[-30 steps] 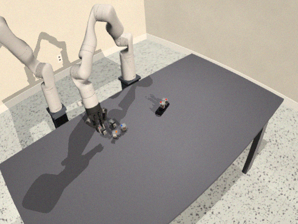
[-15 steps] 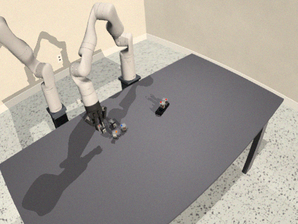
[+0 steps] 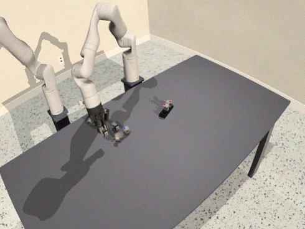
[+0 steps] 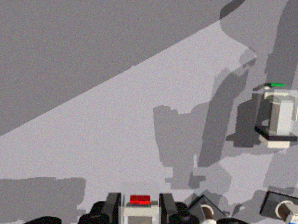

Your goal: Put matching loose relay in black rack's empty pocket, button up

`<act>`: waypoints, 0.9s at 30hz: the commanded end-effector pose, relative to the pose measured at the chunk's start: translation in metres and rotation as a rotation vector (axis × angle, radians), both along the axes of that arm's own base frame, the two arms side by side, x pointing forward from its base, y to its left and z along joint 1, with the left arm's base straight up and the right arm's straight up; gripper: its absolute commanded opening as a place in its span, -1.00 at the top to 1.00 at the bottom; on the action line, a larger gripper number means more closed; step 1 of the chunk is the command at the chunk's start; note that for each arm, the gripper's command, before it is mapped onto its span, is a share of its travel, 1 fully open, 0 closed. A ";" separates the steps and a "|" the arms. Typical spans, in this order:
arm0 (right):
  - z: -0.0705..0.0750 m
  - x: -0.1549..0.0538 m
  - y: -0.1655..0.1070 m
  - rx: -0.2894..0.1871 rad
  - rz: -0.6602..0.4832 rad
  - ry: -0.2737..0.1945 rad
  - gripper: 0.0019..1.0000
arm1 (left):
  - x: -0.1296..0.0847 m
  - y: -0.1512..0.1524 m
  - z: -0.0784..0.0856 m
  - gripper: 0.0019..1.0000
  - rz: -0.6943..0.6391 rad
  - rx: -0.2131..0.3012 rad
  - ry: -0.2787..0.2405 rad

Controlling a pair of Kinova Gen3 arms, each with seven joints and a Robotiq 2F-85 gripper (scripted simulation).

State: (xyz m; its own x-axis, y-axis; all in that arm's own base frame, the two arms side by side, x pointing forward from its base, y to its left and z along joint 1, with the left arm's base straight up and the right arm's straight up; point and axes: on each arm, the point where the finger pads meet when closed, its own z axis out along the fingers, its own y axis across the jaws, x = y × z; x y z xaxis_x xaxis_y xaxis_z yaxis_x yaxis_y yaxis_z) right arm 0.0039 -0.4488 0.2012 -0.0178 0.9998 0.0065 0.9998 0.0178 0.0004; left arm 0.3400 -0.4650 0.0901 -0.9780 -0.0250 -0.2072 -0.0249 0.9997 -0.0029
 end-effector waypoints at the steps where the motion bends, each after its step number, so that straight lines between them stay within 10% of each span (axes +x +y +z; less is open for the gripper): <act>1: -0.001 -0.002 -0.001 -0.007 -0.015 0.000 -1.00 | 0.000 0.000 0.002 0.44 -0.023 -0.004 -0.002; 27: -0.001 -0.002 -0.001 -0.007 -0.015 0.000 -1.00 | 0.000 -0.003 0.002 0.44 -0.448 -0.004 -0.007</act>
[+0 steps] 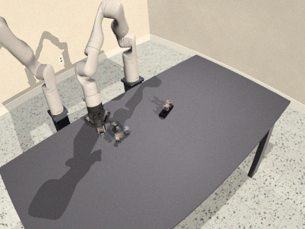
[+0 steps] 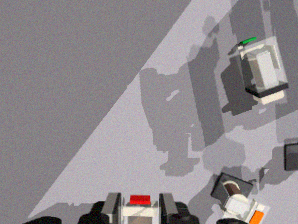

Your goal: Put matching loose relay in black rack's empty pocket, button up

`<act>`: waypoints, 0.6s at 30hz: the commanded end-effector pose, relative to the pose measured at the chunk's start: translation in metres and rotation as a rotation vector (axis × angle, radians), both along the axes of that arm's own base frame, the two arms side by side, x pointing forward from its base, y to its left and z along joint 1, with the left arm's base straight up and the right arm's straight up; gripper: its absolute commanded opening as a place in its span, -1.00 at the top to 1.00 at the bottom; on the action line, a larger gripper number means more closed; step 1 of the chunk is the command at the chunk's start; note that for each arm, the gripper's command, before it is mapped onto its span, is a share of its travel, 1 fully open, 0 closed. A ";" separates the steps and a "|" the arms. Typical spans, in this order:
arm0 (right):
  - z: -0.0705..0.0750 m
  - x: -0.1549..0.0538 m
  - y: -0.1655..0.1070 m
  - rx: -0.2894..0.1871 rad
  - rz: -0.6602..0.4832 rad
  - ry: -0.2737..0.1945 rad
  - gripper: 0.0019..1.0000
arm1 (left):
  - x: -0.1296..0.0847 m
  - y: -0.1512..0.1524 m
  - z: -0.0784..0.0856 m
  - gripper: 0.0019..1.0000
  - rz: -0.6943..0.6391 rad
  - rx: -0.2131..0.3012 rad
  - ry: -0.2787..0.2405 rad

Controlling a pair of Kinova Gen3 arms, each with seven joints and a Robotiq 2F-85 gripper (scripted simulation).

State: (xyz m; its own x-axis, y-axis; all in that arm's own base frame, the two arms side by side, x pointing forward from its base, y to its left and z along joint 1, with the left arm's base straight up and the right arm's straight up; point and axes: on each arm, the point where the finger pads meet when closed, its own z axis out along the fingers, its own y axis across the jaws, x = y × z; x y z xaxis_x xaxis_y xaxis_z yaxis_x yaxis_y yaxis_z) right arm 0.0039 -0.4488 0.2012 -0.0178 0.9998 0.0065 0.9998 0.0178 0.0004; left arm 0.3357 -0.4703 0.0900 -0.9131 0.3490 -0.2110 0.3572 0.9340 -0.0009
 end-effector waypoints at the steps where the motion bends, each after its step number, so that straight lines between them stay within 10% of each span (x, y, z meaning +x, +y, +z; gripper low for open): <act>1: -0.001 -0.002 -0.001 -0.007 -0.015 0.000 -1.00 | 0.004 0.002 0.002 0.44 -0.085 -0.005 -0.002; 18: -0.001 -0.002 -0.001 -0.007 -0.015 0.000 -1.00 | 0.009 0.001 0.002 0.44 -0.545 -0.006 -0.005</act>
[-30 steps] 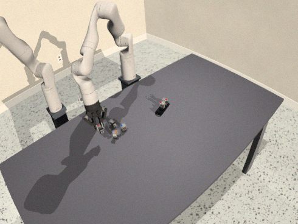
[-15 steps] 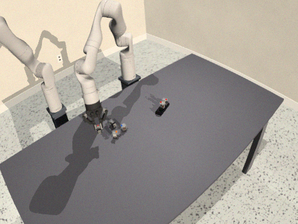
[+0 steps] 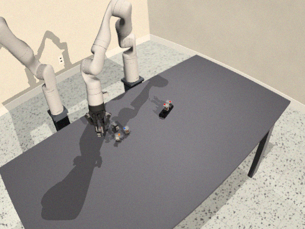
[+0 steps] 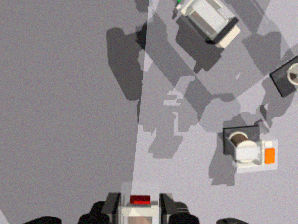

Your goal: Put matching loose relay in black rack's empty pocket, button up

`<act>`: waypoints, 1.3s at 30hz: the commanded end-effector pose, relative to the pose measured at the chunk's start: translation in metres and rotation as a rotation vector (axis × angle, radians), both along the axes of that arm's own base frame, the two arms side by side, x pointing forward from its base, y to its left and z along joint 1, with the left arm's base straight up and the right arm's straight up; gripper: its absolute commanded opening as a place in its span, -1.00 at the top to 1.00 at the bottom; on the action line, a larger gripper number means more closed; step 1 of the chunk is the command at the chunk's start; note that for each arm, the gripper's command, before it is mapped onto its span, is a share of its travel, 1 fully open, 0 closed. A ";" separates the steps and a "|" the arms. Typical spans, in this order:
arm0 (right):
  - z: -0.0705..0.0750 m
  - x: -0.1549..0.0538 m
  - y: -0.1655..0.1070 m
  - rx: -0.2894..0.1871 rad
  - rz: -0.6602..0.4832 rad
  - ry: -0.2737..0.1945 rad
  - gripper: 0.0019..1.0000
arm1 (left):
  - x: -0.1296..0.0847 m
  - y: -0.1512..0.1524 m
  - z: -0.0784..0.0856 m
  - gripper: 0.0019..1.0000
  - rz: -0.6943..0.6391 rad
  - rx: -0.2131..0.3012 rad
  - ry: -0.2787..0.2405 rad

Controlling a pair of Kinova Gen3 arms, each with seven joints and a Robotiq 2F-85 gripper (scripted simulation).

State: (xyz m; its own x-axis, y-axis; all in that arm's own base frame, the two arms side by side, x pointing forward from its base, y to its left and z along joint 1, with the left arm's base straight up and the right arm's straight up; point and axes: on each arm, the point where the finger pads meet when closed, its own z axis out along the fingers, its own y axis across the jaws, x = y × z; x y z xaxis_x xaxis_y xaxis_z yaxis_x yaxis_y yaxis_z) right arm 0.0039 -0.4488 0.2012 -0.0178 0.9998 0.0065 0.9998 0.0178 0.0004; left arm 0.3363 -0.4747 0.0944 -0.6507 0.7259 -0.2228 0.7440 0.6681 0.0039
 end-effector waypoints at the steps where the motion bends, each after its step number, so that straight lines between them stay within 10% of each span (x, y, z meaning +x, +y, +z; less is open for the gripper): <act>1: -0.001 -0.002 -0.001 -0.007 -0.015 0.000 -1.00 | 0.008 0.005 -0.003 0.44 -0.105 0.000 0.008; 39: -0.001 -0.002 -0.001 -0.007 -0.015 0.000 -1.00 | 0.008 0.002 -0.003 0.44 -1.231 0.016 0.003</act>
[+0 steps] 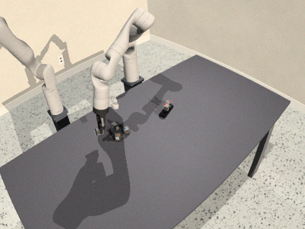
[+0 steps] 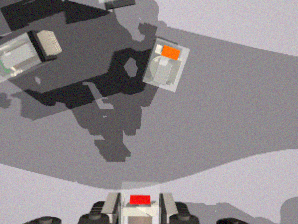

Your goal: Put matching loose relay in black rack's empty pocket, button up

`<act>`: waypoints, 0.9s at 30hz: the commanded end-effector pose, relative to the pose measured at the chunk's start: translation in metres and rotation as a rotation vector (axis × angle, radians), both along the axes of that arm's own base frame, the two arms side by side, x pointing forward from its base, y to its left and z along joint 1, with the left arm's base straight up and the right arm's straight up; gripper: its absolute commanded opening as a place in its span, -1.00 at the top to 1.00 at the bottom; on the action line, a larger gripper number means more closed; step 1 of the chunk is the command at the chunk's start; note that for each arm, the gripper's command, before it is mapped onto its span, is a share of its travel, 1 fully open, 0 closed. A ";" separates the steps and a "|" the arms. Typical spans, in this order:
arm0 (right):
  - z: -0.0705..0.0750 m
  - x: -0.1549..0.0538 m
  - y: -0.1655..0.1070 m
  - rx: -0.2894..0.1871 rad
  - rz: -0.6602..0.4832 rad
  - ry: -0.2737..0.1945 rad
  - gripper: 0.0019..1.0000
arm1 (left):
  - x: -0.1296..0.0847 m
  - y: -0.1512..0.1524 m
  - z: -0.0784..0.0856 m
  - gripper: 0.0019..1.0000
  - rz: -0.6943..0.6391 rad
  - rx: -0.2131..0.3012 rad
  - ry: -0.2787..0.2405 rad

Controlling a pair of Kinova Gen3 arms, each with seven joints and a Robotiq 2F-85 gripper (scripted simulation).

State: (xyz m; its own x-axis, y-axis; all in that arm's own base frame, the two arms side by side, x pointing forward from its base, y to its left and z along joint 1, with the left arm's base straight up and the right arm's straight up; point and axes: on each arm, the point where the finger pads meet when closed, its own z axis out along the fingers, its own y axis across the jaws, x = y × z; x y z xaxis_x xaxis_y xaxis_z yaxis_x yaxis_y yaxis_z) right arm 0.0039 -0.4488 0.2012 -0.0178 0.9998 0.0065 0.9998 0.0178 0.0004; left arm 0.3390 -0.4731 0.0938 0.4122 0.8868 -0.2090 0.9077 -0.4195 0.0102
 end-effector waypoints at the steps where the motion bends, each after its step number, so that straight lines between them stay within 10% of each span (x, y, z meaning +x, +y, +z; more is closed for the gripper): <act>1: -0.001 -0.002 -0.001 -0.007 -0.015 0.000 -1.00 | 0.006 0.001 -0.003 0.44 -0.093 0.004 0.006; 27: -0.001 -0.002 -0.001 -0.007 -0.015 0.000 -1.00 | 0.006 -0.001 -0.003 0.44 -0.489 0.008 0.004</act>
State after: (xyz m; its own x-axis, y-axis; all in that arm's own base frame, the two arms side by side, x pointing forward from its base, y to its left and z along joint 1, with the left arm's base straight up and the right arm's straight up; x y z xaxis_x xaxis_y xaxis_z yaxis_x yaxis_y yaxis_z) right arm 0.0039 -0.4488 0.2012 -0.0178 0.9998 0.0065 0.9998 0.0178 0.0004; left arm 0.3451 -0.4715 0.0903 0.7617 0.6147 -0.2050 0.6281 -0.7781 0.0007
